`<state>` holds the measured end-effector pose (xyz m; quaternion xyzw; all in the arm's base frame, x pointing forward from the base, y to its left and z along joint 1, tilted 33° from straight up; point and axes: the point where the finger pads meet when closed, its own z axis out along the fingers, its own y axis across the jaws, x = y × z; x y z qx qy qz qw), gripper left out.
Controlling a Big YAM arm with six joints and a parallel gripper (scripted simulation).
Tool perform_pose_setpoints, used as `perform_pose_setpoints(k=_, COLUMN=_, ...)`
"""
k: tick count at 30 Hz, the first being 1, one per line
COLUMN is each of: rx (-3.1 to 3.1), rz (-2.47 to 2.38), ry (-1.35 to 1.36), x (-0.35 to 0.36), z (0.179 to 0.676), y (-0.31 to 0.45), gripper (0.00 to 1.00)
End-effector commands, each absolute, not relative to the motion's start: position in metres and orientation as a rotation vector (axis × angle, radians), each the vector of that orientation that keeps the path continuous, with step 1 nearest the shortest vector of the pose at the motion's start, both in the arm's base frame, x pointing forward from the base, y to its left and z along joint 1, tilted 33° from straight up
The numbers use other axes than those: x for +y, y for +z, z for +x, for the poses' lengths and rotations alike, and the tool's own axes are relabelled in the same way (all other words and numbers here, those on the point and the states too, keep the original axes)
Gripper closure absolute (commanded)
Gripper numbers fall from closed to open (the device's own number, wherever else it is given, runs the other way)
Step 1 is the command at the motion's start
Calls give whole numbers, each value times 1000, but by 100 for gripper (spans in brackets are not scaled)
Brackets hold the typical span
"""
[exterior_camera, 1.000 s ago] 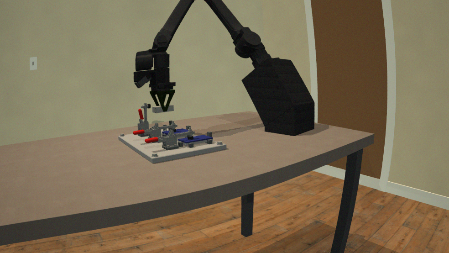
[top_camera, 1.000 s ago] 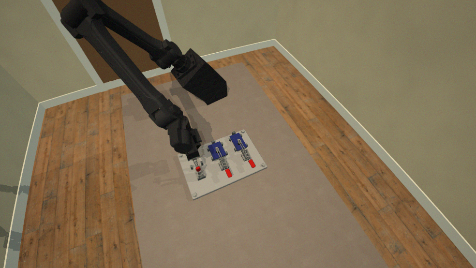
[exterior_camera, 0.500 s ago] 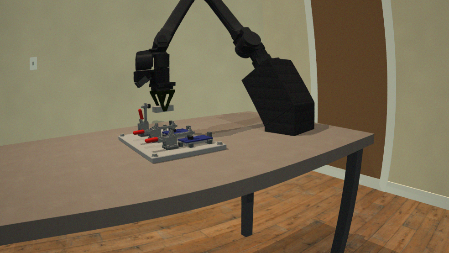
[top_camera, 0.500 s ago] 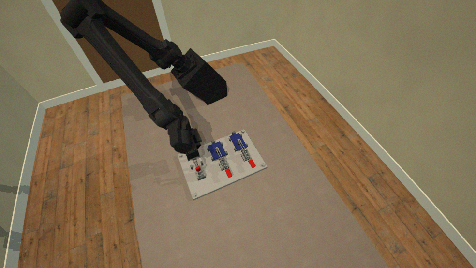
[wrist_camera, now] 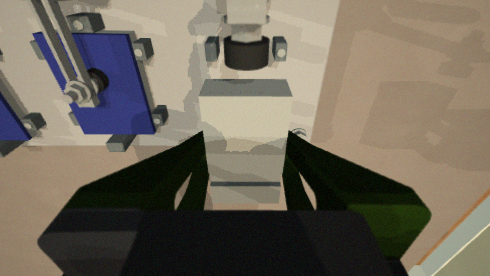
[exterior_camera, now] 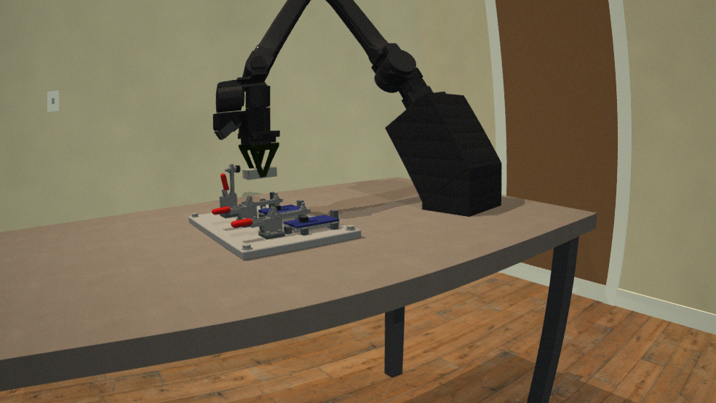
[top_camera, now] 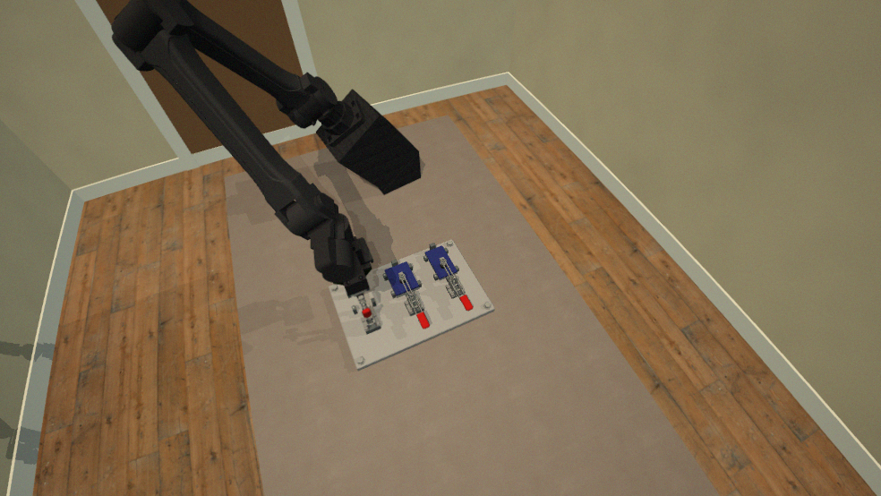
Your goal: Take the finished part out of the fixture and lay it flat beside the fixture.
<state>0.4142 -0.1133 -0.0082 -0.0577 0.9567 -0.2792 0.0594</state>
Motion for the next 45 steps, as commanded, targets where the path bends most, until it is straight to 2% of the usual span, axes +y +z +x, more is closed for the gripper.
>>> perform_pose_setpoints(k=1, rx=2867, rz=-193, ry=-842, x=-102, z=421, y=6, gripper=100)
perform_pose_setpoints(k=45, rx=2868, rz=-208, ry=-843, x=-102, z=421, y=6, gripper=100)
